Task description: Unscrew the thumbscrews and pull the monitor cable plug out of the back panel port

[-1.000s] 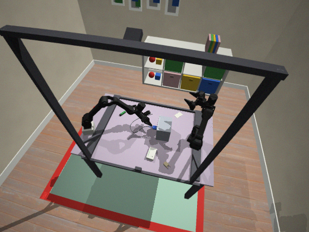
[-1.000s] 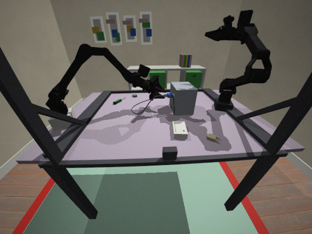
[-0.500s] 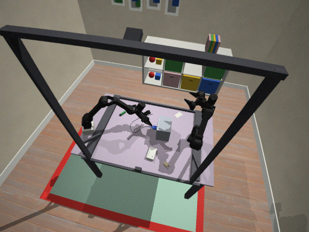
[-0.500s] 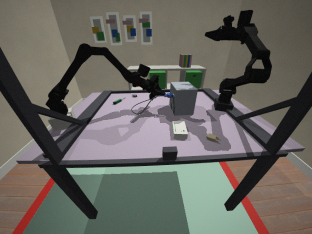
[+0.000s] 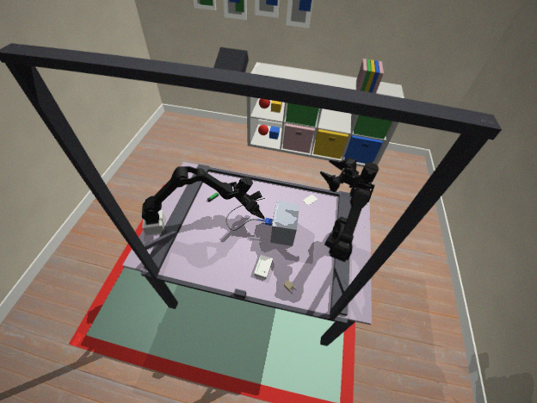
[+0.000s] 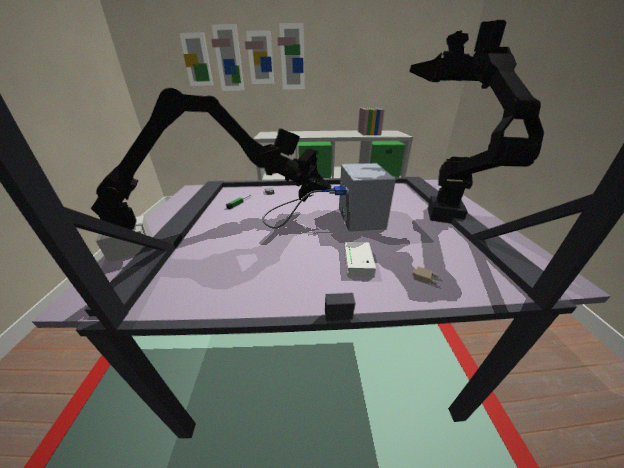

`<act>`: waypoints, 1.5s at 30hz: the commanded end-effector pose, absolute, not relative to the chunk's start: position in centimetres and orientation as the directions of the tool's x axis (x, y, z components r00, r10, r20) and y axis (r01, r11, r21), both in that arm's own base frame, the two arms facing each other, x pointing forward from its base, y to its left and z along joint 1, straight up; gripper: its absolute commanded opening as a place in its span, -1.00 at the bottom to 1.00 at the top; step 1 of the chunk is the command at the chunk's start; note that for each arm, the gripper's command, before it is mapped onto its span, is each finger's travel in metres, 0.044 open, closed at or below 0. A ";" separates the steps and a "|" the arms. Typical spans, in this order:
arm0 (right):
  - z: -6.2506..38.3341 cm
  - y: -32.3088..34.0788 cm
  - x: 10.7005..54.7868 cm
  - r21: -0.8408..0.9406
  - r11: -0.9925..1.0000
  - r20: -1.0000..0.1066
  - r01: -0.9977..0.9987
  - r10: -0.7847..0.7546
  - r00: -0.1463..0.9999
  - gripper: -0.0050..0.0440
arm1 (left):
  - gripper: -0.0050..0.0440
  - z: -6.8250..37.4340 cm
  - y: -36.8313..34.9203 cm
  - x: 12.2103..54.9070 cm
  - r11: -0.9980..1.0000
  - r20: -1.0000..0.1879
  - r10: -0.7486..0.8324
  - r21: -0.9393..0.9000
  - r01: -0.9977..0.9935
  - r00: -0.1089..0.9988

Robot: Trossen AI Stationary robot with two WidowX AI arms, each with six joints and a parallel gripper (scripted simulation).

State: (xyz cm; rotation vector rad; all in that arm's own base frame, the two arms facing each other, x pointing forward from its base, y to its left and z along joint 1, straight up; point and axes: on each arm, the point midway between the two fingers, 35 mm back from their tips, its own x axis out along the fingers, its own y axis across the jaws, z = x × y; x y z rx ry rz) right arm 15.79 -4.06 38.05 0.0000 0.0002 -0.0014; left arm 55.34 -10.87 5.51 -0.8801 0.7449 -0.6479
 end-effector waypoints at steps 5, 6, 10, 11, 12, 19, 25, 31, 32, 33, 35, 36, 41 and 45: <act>38.3 -3.9 15.8 -0.006 1.000 0.001 0.000 0.000 1.000 1.00 | -0.80 6.8 -10.8 55.6 0.446 -0.258 -0.773 -0.871 0.206 0.580; 38.3 -3.9 15.8 -0.006 1.000 0.001 0.000 0.000 1.000 1.00 | -0.80 6.7 -10.8 55.6 0.432 -0.250 -0.777 -0.879 0.201 0.578; 38.3 -3.9 15.8 -0.006 1.000 0.001 0.000 0.000 1.000 1.00 | -0.80 6.6 -10.8 55.6 0.394 -0.226 -0.788 -0.900 0.186 0.572; 38.3 -3.9 15.8 -0.006 1.000 0.001 0.000 0.000 1.000 1.00 | -0.80 6.6 -10.8 55.6 0.394 -0.226 -0.788 -0.900 0.186 0.572; 38.3 -3.9 15.8 -0.006 1.000 0.001 0.000 0.000 1.000 1.00 | -0.80 6.6 -10.8 55.6 0.390 -0.224 -0.789 -0.902 0.185 0.572; 38.3 -3.9 15.8 -0.006 1.000 0.001 0.000 0.000 1.000 1.00 | -0.80 6.5 -10.7 55.6 0.334 -0.190 -0.803 -0.928 0.163 0.565; 38.3 -3.9 15.8 -0.006 1.000 0.001 0.000 0.000 1.000 1.00 | -0.80 6.4 -10.7 55.7 0.286 -0.160 -0.812 -0.947 0.144 0.562; 38.3 -3.9 15.8 -0.006 1.000 0.001 0.000 0.000 1.000 1.00 | -0.80 6.3 -10.7 55.7 0.241 -0.132 -0.819 -0.962 0.126 0.558; 38.3 -3.9 15.8 -0.006 1.000 0.001 0.000 0.000 1.000 1.00 | -0.80 6.2 -10.6 55.7 0.224 -0.121 -0.822 -0.967 0.120 0.557; 38.3 -3.9 15.8 -0.006 1.000 0.001 0.000 0.000 1.000 1.00 | -0.80 6.2 -10.6 55.7 0.213 -0.115 -0.823 -0.970 0.115 0.556; 38.3 -3.9 15.8 -0.006 1.000 0.001 0.000 0.000 1.000 1.00 | -0.80 6.2 -10.6 55.7 0.210 -0.113 -0.824 -0.971 0.114 0.555; 38.3 -3.9 15.8 -0.006 1.000 0.001 0.000 0.000 1.000 1.00 | -0.80 6.2 -10.6 55.7 0.206 -0.111 -0.824 -0.972 0.113 0.555; 38.3 -3.9 15.8 -0.006 1.000 0.001 0.000 0.000 1.000 1.00 | -0.80 6.1 -10.6 55.7 0.160 -0.082 -0.829 -0.983 0.094 0.553; 38.3 -3.9 15.8 -0.006 1.000 0.001 0.000 0.000 1.000 1.00 | -0.80 6.0 -10.6 55.7 0.143 -0.072 -0.831 -0.986 0.087 0.551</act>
